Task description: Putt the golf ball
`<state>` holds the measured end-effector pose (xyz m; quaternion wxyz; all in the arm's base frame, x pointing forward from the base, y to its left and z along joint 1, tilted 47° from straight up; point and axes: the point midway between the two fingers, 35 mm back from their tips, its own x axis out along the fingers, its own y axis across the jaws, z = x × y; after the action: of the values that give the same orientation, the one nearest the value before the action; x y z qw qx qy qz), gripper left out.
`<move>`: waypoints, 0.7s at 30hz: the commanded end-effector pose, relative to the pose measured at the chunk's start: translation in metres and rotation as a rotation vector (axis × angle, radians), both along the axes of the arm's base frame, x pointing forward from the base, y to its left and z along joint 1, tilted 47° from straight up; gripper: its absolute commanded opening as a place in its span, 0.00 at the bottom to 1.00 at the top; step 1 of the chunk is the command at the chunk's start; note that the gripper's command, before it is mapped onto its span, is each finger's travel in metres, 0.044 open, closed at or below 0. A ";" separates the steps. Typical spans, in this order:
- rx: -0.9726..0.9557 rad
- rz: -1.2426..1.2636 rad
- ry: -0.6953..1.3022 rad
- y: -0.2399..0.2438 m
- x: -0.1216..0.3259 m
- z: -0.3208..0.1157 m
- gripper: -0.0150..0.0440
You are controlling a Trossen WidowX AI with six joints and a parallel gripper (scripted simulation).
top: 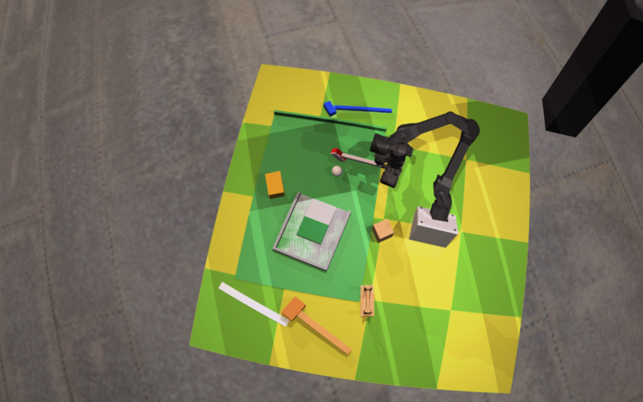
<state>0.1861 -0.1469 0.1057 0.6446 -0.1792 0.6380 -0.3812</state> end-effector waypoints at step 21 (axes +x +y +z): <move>-0.007 0.006 0.001 -0.022 -0.008 0.020 0.25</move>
<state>0.1773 -0.1671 0.1229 0.6418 -0.1838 0.6391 -0.3819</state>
